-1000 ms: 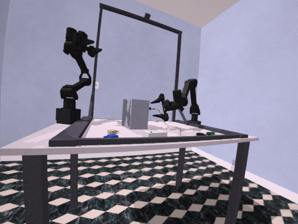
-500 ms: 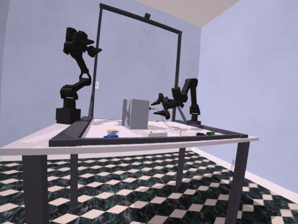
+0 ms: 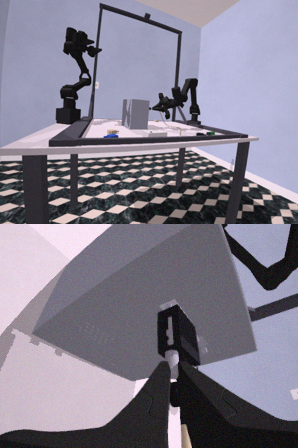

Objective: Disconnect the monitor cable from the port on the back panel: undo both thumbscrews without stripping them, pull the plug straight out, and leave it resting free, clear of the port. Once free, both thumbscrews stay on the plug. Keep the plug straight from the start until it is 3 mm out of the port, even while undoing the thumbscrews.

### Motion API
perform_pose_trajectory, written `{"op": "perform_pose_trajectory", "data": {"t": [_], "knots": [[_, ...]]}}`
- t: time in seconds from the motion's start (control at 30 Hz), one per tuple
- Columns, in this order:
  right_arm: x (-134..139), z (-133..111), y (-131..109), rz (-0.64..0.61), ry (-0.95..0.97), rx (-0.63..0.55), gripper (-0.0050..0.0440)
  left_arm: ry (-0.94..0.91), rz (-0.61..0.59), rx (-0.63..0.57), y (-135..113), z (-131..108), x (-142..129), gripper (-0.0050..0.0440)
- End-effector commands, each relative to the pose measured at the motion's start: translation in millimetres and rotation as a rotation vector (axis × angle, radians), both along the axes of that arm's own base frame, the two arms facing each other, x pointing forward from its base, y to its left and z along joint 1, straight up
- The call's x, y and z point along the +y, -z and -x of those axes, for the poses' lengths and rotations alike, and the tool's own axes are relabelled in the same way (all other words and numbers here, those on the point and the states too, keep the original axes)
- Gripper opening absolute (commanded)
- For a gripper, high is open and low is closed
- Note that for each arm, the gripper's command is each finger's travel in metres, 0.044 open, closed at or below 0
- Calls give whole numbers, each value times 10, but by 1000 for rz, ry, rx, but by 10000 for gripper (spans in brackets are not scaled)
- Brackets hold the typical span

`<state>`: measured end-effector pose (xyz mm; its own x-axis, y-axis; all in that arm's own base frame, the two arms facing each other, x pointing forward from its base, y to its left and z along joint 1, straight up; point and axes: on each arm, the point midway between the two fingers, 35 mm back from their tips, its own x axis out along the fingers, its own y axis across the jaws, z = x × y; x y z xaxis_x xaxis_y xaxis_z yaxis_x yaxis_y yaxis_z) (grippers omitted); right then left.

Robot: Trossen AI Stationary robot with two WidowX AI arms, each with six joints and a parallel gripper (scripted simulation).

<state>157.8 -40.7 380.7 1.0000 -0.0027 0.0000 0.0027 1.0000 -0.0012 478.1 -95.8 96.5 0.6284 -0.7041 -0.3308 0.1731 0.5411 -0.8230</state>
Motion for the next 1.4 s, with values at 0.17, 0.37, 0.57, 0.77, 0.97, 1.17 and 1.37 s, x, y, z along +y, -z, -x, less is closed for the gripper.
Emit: {"op": "perform_pose_trajectory", "data": {"t": [0.17, 0.37, 0.57, 0.77, 0.97, 1.17, 1.37], "knots": [[13, 3, -27, 4, -3, -1, 440, 0, 19, -26, -116, -30, 5, 0], [13, 3, -27, 4, -3, -1, 440, 1, 87, -3, -102, -32, 13, 0], [13, 3, -27, 4, -3, -1, 440, 1, 115, 6, -97, -33, 16, 0], [13, 3, -27, 4, -3, -1, 440, 2, 180, 28, -83, -33, 22, 0], [13, 3, -27, 4, -3, -1, 440, 3, 230, 45, -72, -33, 26, 0], [13, 3, -27, 4, -3, -1, 440, 2, 292, 64, -58, -37, 29, 0], [13, 3, -27, 4, -3, -1, 440, 2, 358, 86, -43, -38, 33, 0]]}}
